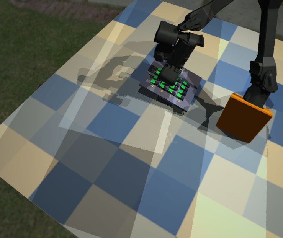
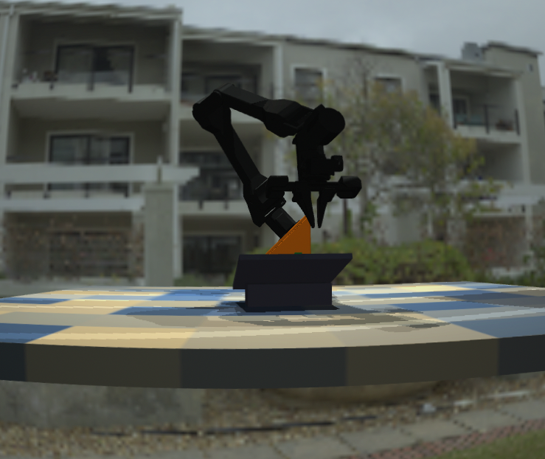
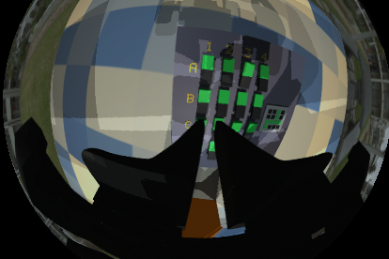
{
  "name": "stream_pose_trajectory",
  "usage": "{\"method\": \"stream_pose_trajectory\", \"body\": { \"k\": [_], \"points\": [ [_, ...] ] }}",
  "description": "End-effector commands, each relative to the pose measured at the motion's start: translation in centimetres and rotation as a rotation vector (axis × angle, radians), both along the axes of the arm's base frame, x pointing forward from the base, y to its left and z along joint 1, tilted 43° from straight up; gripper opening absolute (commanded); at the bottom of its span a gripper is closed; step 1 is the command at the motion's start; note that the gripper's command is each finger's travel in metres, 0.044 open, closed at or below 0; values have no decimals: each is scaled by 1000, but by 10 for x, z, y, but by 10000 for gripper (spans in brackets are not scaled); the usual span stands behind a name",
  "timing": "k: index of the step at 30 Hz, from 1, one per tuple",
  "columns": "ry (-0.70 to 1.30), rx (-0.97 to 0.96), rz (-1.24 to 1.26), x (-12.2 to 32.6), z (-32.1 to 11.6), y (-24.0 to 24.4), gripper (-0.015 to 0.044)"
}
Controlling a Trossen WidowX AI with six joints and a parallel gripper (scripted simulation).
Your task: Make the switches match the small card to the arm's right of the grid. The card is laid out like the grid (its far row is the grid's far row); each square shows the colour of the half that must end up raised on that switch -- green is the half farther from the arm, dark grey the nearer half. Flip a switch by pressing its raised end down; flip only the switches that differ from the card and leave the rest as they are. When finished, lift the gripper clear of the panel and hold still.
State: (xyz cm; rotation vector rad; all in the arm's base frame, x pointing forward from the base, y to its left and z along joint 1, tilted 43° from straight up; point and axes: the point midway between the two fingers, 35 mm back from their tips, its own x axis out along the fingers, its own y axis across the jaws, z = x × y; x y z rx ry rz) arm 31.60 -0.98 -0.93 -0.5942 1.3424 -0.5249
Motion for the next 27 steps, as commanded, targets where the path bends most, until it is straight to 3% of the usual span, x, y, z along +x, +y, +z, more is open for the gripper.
{"method": "stream_pose_trajectory", "body": {
  "k": [1, 4, 27],
  "points": [
    [4, -8, -4, 4, -13, -10, 0],
    [16, -9, -16, 8, -30, -26, 0],
    [16, -11, -16, 11, -46, -41, 0]
  ]
}}
